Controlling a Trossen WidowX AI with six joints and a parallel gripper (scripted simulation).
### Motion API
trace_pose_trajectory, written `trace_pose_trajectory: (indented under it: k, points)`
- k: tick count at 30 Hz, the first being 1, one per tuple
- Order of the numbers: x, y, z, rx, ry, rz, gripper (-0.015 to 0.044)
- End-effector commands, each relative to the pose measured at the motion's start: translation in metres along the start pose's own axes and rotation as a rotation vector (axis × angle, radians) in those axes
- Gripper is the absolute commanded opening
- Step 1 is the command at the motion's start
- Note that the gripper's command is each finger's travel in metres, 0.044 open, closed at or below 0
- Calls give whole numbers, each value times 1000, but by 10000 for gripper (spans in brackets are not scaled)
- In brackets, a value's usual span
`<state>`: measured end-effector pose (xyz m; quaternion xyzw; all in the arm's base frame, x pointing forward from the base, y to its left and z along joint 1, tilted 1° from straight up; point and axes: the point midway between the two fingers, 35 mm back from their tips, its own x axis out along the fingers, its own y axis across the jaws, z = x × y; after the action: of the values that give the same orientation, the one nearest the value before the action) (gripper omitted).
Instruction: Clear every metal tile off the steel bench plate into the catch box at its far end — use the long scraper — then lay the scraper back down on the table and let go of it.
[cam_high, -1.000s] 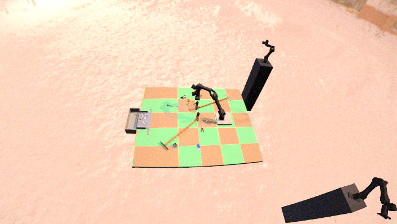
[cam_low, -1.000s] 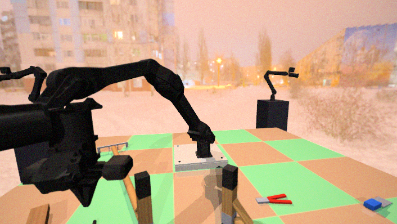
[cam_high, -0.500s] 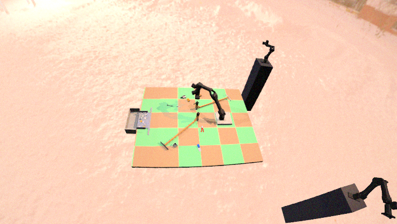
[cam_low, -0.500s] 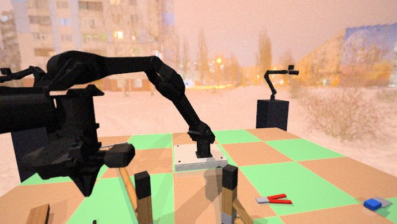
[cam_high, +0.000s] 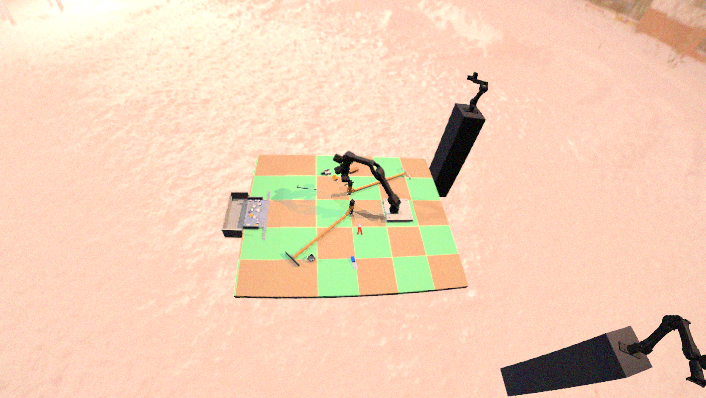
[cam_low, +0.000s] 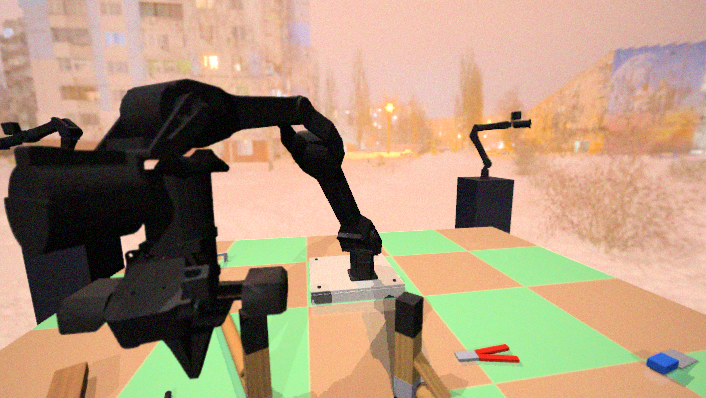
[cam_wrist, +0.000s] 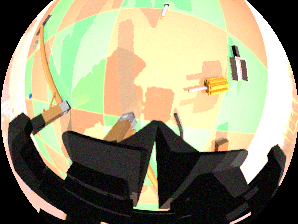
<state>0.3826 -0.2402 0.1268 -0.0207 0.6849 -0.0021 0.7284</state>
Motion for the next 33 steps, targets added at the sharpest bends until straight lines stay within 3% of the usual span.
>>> trace_pose_trajectory:
  k: [1,33]
  points:
    - [-1,19,17,-17,-18,-1,0]
    - [-7,177,101,-157,-119,-1,0]
